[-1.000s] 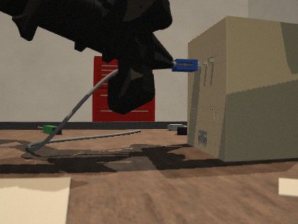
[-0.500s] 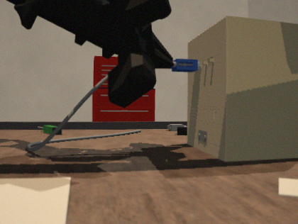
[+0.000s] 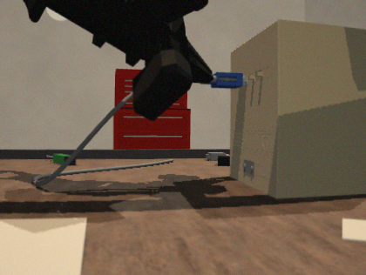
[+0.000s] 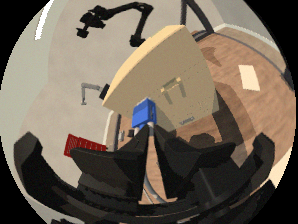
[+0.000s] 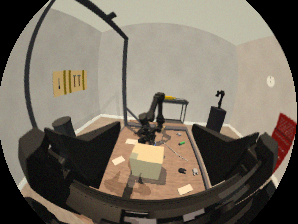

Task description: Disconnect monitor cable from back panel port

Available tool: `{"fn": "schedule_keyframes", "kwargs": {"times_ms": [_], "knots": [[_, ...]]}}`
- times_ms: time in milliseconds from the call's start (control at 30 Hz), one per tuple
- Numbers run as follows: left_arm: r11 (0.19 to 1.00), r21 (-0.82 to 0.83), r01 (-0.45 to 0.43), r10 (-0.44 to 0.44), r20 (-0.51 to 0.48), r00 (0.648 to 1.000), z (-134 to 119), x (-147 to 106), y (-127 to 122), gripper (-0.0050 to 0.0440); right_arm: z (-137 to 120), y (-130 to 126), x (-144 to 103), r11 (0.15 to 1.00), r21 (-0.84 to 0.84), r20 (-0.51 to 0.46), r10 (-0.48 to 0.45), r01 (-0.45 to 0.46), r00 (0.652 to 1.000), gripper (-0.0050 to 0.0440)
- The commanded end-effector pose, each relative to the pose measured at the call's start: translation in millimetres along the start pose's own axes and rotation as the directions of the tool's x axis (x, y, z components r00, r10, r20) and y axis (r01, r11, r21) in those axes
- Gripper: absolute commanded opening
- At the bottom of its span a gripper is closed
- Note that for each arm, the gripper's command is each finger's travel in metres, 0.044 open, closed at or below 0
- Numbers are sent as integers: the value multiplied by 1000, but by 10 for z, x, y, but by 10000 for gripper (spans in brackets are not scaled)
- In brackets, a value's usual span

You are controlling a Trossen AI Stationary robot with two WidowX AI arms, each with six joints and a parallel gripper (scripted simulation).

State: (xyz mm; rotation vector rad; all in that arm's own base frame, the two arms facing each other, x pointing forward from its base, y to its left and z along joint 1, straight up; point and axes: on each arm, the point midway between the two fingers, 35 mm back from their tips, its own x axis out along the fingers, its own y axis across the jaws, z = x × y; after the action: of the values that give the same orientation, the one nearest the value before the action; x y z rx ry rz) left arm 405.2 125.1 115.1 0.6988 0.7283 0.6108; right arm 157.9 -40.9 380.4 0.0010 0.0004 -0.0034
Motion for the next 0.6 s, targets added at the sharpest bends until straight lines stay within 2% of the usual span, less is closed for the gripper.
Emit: {"fn": "schedule_keyframes", "kwargs": {"times_ms": [0, 567], "knots": [[999, -47, 14, -13, 13, 1000, 56, -25, 74, 0, 33, 15, -3, 1000, -7, 2, 3, -3, 1000, 440], [999, -47, 14, -13, 13, 1000, 53, -30, 74, 0, 33, 15, -3, 1000, -7, 2, 3, -3, 1000, 440]]}}
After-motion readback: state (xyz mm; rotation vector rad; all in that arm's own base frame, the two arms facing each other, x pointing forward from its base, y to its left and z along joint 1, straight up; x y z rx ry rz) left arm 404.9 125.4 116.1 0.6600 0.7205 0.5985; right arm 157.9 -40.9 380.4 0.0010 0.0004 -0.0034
